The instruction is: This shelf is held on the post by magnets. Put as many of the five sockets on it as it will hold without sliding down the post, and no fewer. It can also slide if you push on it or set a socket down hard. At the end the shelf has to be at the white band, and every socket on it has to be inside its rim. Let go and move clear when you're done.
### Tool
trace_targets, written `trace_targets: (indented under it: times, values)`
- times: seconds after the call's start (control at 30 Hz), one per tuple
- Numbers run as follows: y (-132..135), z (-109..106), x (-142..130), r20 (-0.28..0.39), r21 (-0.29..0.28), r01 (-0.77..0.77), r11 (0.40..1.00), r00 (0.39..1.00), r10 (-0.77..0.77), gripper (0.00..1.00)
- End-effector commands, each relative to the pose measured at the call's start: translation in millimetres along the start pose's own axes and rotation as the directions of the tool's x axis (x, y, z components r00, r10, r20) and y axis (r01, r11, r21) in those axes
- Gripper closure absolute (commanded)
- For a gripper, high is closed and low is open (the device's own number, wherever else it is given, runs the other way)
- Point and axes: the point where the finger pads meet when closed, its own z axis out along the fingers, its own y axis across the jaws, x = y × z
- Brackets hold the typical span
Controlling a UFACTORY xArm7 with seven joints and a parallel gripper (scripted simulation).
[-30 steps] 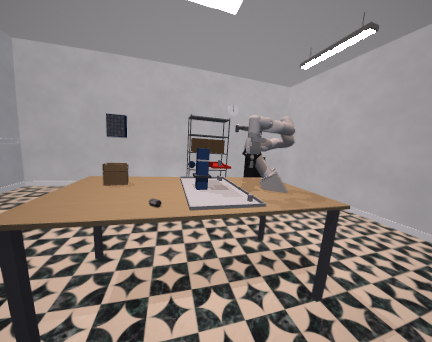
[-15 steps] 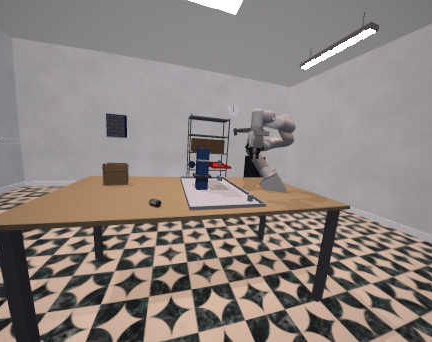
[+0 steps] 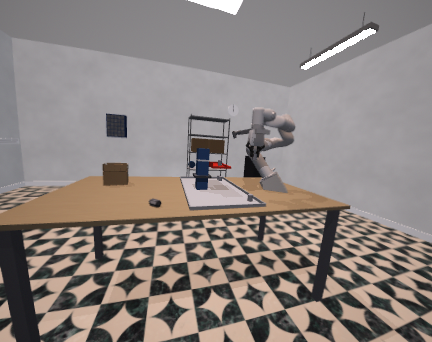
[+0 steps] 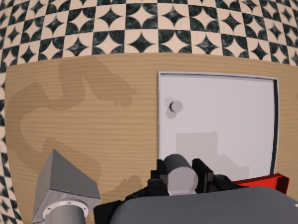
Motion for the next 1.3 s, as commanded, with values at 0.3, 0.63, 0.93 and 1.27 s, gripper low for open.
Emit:
trace_targets:
  times: [0.3,0.63,0.93,1.27]
  values:
    - [11,-6,-29,-0.003,-0.013,-0.005,1.0,1.0,0.005,1.0]
    - [28,-1,-138,-0.003,-0.003,0.0,1.0,1.0,0.0,1.0]
    - [28,-1,-140,-0.003,-0.002,0.001,1.0,1.0,-0.001,1.0]
    - [29,-1,-139,-0.005,0.0,-0.033,0.999,0.999,0.033,1.0]
